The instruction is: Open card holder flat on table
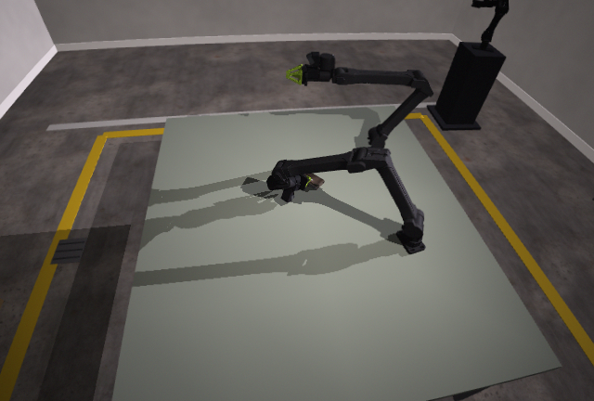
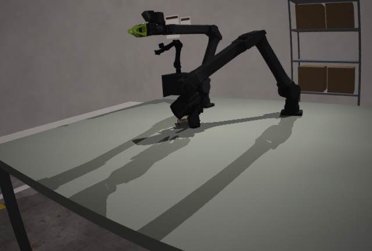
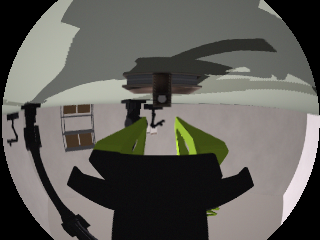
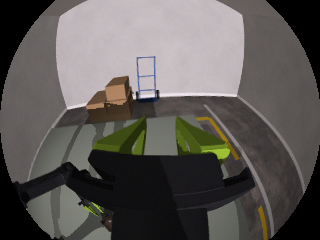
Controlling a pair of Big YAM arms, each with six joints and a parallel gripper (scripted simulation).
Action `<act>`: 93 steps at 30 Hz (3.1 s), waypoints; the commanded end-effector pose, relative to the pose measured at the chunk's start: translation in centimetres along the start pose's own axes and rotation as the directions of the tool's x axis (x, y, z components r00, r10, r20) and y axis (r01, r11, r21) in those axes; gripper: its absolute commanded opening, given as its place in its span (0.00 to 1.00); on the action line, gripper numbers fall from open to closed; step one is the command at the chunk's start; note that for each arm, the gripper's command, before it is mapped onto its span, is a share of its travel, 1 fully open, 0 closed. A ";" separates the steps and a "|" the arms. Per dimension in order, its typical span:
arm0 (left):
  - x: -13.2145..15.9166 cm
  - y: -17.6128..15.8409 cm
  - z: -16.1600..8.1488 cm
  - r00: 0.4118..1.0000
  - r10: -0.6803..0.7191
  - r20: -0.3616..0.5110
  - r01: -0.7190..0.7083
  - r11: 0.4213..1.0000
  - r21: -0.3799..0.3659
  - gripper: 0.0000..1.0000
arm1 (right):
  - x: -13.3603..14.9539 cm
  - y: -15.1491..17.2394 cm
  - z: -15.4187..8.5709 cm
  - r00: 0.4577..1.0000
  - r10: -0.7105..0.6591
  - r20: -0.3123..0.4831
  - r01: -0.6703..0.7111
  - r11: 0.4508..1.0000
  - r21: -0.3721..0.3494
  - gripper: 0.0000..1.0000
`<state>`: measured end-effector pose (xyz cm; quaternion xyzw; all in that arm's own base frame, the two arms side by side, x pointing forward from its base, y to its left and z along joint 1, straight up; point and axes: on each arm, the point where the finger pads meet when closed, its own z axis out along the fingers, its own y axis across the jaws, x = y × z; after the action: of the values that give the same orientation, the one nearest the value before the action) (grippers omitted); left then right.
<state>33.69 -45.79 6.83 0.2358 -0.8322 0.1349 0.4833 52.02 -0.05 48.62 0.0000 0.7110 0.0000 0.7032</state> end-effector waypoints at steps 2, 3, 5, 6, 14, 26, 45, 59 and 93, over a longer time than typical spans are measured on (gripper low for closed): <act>-1.0 -0.4 1.7 1.000 -0.014 -0.004 0.014 1.000 -0.009 0.36 | -2.3 0.0 -0.1 0.999 0.000 0.040 0.000 1.000 0.000 0.36; -1.1 -0.4 1.9 1.000 -0.014 -0.004 0.014 1.000 -0.008 0.36 | -2.3 0.0 -0.1 0.999 0.000 0.040 0.000 1.000 0.000 0.36; -1.3 -0.3 2.2 1.000 -0.015 -0.004 0.015 1.000 -0.008 0.36 | -2.3 0.0 -0.1 0.999 0.000 0.040 0.000 1.000 0.000 0.36; -1.4 -0.3 2.3 1.000 -0.016 -0.004 0.015 1.000 -0.008 0.36 | -2.3 0.0 -0.1 0.999 0.000 0.040 0.000 1.000 0.000 0.36; -1.9 -0.3 3.3 1.000 -0.017 -0.004 0.017 1.000 -0.008 0.36 | -2.3 0.0 -0.1 0.999 0.000 0.040 0.000 1.000 0.000 0.36; -1.5 -1.3 2.1 1.000 0.000 0.003 0.000 1.000 0.010 0.36 | -2.3 0.0 -0.1 0.999 0.000 0.040 0.000 1.000 0.000 0.36; 1.8 -0.2 2.1 1.000 0.008 0.003 -0.009 1.000 0.004 0.21 | -2.3 0.0 -0.1 0.999 0.000 0.040 0.000 1.000 0.000 0.36; 2.5 -0.6 2.3 1.000 0.010 0.002 -0.010 1.000 0.003 0.21 | -2.3 0.0 -0.1 0.999 0.000 0.040 0.000 1.000 0.000 0.36; 6.0 -0.5 3.1 1.000 0.030 0.008 -0.030 0.999 0.013 0.21 | -2.3 0.0 -0.1 0.999 0.000 0.040 0.000 1.000 0.000 0.36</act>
<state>29.19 -48.73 9.04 0.2334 -0.8331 0.1343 0.4831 52.02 -0.05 48.62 0.0000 0.7110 0.0000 0.7032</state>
